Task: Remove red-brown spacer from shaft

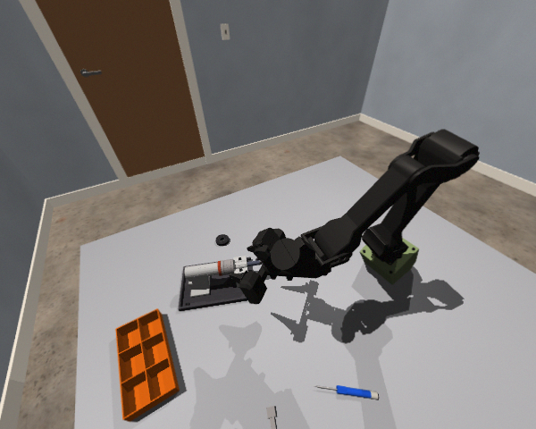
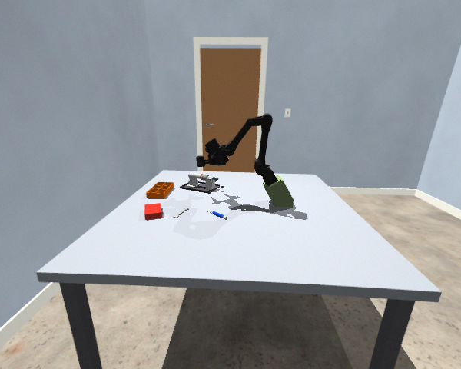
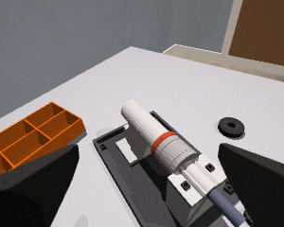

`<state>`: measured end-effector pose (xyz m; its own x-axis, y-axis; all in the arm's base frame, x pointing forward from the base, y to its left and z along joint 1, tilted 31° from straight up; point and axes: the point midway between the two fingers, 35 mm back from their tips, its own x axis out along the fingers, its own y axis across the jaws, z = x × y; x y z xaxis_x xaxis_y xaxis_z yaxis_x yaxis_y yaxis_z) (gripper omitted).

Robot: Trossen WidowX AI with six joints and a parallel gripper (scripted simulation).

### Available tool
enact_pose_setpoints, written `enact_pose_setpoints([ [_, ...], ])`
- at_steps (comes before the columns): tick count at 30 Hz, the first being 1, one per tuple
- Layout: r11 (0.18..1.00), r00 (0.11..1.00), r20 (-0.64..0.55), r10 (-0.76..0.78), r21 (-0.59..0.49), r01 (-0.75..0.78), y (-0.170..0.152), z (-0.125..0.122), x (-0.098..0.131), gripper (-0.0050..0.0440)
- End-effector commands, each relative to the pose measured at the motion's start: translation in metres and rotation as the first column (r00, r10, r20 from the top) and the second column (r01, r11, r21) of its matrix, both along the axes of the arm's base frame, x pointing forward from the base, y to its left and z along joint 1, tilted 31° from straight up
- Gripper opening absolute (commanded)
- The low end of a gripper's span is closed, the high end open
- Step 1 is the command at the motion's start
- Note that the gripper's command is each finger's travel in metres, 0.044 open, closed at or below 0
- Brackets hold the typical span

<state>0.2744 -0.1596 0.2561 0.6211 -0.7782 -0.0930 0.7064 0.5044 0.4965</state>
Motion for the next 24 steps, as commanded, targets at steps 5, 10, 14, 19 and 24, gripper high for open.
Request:
enact_pose_setpoints([
  [5,0.996,0.961,-0.263,0.087,-0.005,-0.091,-0.023,0.006,0.016,0.0440],
  [10,0.987,0.889,-0.431,0.158,0.031,-0.160,-0.038,-0.002,0.019,0.0440],
  [14,0.972,0.810,-0.540,0.229,0.084,-0.218,-0.049,-0.010,0.019,0.0440],
  [19,0.952,0.722,-0.622,0.302,0.167,-0.255,-0.053,-0.022,0.012,0.0440],
  [24,0.902,0.603,-0.674,0.427,0.267,-0.340,-0.068,-0.024,0.006,0.0440],
])
